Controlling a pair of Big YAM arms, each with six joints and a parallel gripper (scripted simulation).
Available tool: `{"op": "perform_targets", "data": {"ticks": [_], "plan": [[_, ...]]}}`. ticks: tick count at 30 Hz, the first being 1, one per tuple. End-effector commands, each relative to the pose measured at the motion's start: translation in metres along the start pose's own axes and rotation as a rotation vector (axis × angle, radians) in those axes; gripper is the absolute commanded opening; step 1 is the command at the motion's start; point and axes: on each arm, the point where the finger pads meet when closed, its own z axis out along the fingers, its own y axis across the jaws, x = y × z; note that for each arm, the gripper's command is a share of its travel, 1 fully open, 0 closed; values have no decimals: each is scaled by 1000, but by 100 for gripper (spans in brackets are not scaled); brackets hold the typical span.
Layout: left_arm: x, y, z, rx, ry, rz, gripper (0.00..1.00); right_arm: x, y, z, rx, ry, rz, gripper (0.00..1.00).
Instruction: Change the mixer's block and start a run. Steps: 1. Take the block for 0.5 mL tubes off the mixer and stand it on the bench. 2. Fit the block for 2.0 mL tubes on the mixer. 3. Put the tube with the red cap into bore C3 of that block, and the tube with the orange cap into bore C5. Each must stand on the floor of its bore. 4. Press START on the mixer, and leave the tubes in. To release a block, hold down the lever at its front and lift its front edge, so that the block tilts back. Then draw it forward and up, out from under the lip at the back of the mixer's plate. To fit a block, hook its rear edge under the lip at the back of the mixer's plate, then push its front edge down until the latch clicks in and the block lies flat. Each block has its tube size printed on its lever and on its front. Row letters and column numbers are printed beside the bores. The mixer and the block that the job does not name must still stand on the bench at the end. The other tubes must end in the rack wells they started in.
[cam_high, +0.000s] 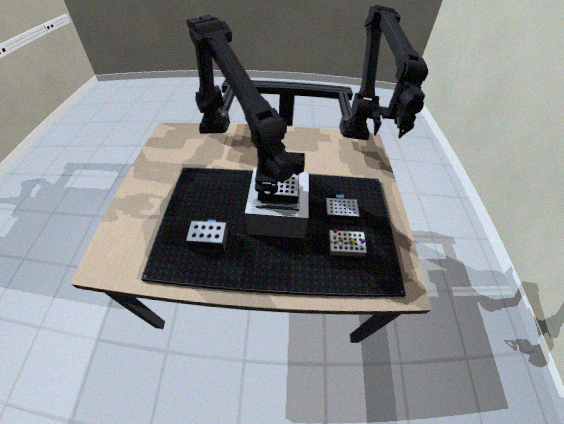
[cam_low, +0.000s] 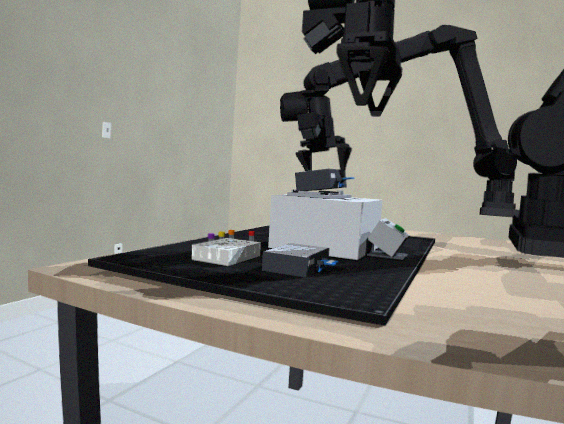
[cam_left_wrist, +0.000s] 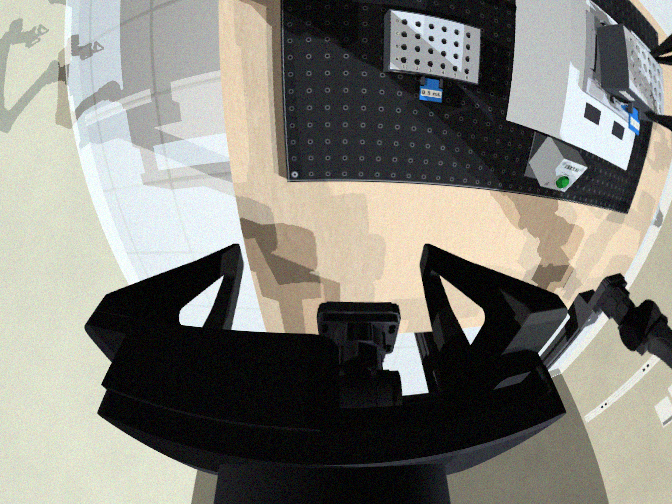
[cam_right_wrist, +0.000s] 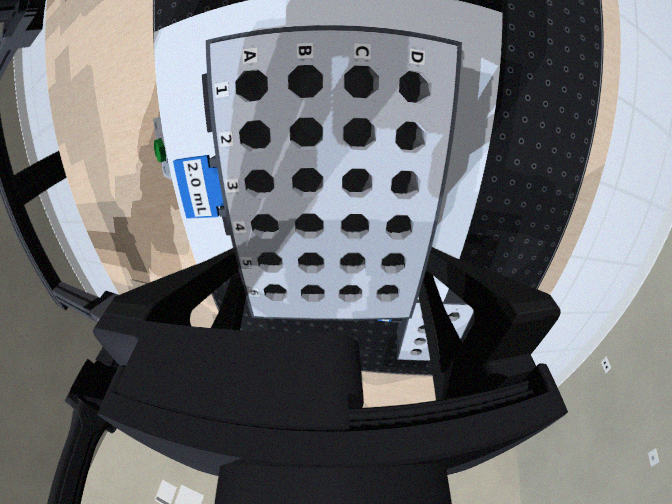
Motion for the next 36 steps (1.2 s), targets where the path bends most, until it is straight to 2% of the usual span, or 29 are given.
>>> {"op": "perform_targets", "data": {"ticks": [1,13,25,36], "plan": [[-4,-2,-1,2,-15,2,100,-15,-26,-84,133,-104,1,0],[-11,-1,-10,1,-37,1,100,-17,-30,-86,154,-118,3,0],[-16,-1,-16,0,-52,1,100,-18,-33,-59,119,-92,4,0],[-18,0,-20,-1,-60,1,100,-28,-17,-74,123,-93,-17,0]]}}
